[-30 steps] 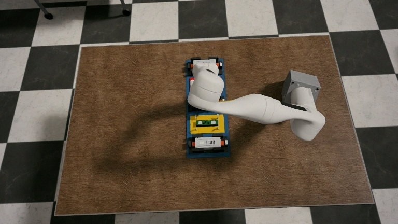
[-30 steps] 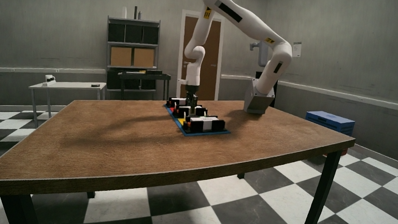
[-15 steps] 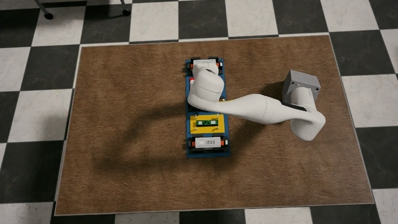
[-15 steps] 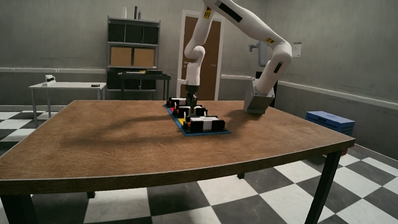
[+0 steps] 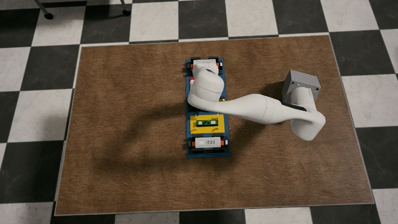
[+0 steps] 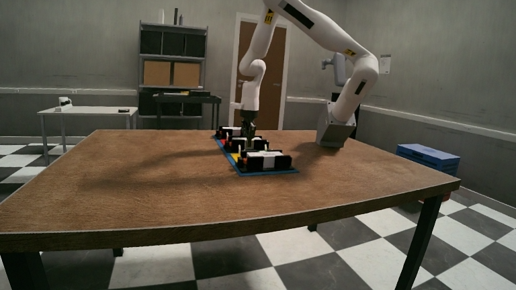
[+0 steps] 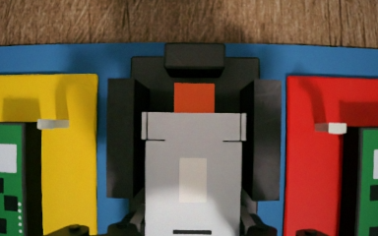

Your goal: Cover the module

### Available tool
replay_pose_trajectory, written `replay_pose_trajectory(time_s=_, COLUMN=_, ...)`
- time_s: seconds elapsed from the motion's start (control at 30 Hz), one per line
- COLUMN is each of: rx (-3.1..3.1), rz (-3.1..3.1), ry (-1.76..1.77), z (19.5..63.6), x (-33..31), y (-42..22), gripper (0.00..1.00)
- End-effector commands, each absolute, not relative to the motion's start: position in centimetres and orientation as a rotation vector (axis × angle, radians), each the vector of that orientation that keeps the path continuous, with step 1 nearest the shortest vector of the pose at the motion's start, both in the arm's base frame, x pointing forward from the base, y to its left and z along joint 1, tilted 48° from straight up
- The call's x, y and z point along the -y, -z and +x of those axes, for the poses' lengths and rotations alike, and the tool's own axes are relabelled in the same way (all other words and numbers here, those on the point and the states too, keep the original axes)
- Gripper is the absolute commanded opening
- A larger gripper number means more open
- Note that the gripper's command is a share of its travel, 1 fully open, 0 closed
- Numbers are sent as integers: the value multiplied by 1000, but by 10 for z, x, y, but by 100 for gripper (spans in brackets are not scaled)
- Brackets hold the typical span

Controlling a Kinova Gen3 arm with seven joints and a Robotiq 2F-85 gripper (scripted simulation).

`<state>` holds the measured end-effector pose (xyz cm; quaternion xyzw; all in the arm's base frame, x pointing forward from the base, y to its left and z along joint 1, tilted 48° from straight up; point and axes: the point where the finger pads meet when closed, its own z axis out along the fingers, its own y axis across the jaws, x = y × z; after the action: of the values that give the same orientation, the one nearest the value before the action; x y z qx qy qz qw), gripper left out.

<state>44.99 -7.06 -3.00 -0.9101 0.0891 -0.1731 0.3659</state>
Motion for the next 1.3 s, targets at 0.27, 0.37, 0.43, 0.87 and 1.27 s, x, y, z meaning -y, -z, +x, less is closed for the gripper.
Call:
replay_pose_trajectory(time_s=0.27, rx=-230, rz=-2340, ry=446, z=450, x=71, y=30, gripper=0)
replay_pose_trajectory(time_s=0.37, rx=-230, rz=-2340, ry=446, z=450, x=71, y=30, gripper=0)
replay_pose_trajectory(time_s=0.43, rx=-230, rz=-2340, ry=446, z=450, x=71, y=30, gripper=0)
replay_pose_trajectory(time_s=0.87, rx=-230, rz=-2340, ry=446, z=439, x=90, y=10, gripper=0)
replay_pose_trajectory(time_s=1.27, rx=-230, rz=-2340, ry=446, z=432, x=101, y=-2, gripper=0)
